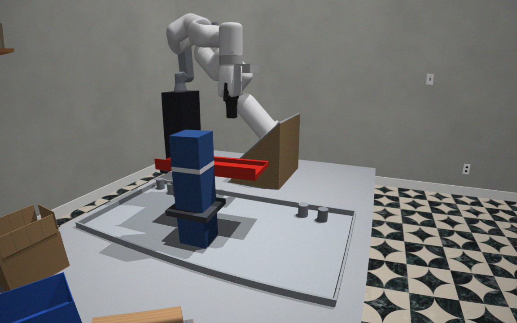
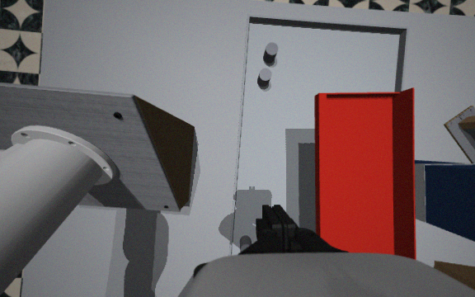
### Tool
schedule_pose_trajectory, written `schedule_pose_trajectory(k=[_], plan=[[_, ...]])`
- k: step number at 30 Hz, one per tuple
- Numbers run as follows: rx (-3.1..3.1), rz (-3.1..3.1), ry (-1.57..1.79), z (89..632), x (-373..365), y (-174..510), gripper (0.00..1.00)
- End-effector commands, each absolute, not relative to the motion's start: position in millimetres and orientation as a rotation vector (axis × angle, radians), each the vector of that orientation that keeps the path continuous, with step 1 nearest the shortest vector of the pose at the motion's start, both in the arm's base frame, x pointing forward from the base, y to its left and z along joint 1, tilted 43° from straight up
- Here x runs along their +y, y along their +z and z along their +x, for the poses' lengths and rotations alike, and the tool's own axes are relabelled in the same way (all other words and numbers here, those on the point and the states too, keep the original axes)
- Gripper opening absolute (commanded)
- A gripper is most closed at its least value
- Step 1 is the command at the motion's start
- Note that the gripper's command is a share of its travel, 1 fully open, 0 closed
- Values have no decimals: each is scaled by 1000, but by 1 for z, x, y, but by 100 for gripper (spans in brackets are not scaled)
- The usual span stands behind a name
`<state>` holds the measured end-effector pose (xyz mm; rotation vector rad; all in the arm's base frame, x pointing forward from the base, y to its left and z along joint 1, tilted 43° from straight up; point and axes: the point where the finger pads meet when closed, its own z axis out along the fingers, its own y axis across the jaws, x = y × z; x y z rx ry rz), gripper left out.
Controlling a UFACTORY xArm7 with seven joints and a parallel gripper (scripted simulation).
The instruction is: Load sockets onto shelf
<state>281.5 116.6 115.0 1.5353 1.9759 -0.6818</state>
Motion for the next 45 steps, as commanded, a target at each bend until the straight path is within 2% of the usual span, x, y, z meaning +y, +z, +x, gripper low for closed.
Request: schedule_pose_trajectory(k=[1,3,4,17,29,33,35,38,45], plan=[[1977,1534,-677,282,118,116,0],[1977,1534,-677,282,118,116,0],[1977,1534,-677,282,118,116,100],[1989,1498,-665,281,122,121,100],[2110,888,-456,241,185,217,100],[2110,888,-456,241,185,217,100],[2118,671,-369,215,204,252,100],[2118,671,-369,215,204,252,100],[2101,382,-238,170,221,297,100]])
